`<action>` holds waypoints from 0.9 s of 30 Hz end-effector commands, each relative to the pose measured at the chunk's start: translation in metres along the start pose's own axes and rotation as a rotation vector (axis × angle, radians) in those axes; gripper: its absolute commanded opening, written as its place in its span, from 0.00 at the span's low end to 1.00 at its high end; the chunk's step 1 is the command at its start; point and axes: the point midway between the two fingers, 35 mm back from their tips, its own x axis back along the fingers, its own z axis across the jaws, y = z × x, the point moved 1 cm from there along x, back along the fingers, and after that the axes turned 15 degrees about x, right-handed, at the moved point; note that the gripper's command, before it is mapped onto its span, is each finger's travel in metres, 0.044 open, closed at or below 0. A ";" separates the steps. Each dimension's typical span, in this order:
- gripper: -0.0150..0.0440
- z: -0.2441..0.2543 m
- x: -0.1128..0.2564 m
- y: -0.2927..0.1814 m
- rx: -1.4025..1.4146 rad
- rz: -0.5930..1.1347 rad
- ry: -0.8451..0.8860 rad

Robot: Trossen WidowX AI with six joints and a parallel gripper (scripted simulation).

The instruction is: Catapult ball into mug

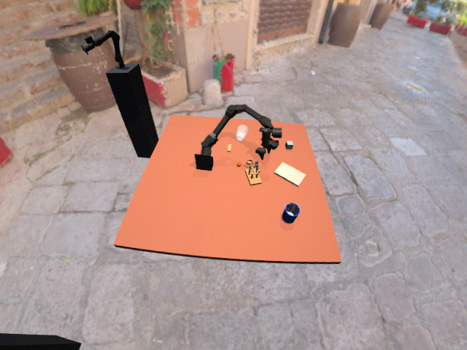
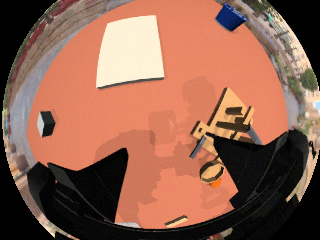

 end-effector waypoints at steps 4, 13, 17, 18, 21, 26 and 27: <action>1.00 -0.055 0.002 0.005 -0.218 0.064 0.003; 1.00 -0.127 0.009 -0.002 -0.510 0.153 0.032; 1.00 -0.156 0.012 -0.010 -0.638 0.194 0.056; 1.00 -0.162 0.012 -0.011 -0.664 0.202 0.062; 1.00 -0.166 0.013 -0.013 -0.685 0.209 0.067; 1.00 -0.162 -0.023 -0.018 -0.685 0.208 0.067; 1.00 -0.160 -0.031 -0.020 -0.685 0.208 0.068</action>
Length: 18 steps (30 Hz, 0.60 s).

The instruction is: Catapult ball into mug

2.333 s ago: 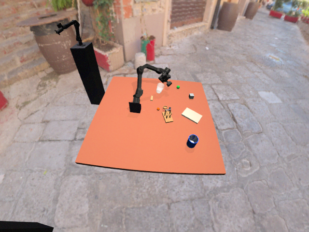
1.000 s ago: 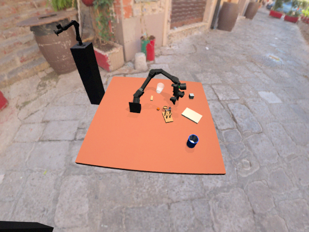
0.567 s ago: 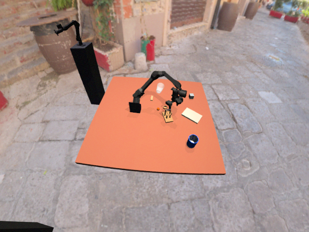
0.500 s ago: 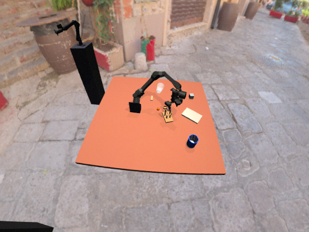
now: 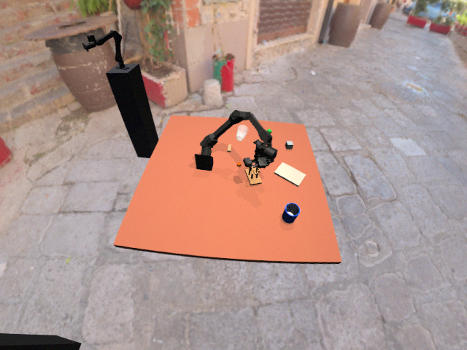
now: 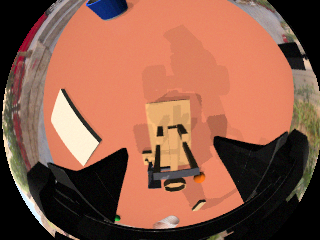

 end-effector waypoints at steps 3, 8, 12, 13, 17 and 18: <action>1.00 -0.002 -0.032 -0.006 -0.011 0.029 -0.009; 1.00 -0.002 -0.036 -0.006 -0.011 0.028 -0.009; 1.00 -0.002 -0.042 -0.006 -0.011 0.028 -0.009; 1.00 -0.002 -0.044 -0.006 -0.011 0.028 -0.009; 1.00 -0.002 -0.051 -0.006 -0.011 0.028 -0.009; 1.00 -0.002 -0.052 -0.006 -0.011 0.028 -0.009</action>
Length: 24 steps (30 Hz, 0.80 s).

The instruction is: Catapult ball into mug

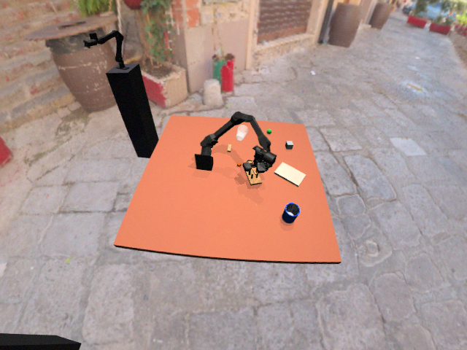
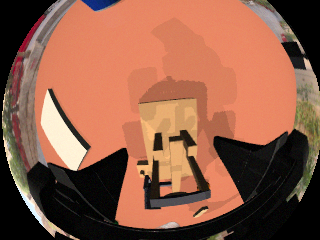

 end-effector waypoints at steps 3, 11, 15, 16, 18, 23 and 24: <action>1.00 -0.003 -0.013 -0.001 -0.012 0.012 0.001; 1.00 -0.003 -0.026 -0.002 -0.012 0.012 0.001; 1.00 -0.003 -0.032 -0.002 -0.012 0.013 0.002; 1.00 -0.003 -0.034 -0.002 -0.012 0.013 0.002; 1.00 -0.003 -0.037 -0.003 -0.012 0.014 0.002; 1.00 -0.003 -0.041 -0.003 -0.012 0.014 0.002; 1.00 -0.003 -0.041 -0.003 -0.012 0.014 0.002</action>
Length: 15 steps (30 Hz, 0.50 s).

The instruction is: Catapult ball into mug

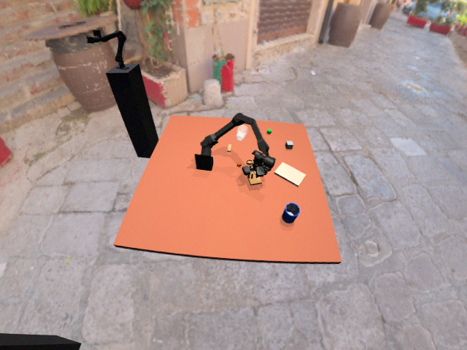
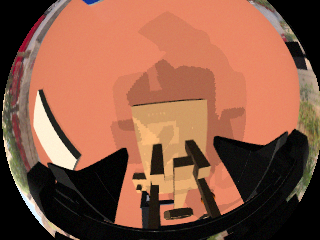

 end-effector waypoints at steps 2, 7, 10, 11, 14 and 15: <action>1.00 -0.003 -0.004 -0.001 -0.013 0.010 0.001; 0.87 -0.001 -0.001 0.000 -0.003 0.002 -0.001; 0.73 -0.001 -0.001 0.000 -0.003 0.002 -0.001; 0.69 -0.001 -0.001 0.000 -0.003 0.002 -0.001; 0.56 -0.001 -0.001 0.000 -0.003 0.002 -0.001; 0.54 -0.001 -0.001 0.000 -0.003 0.002 -0.001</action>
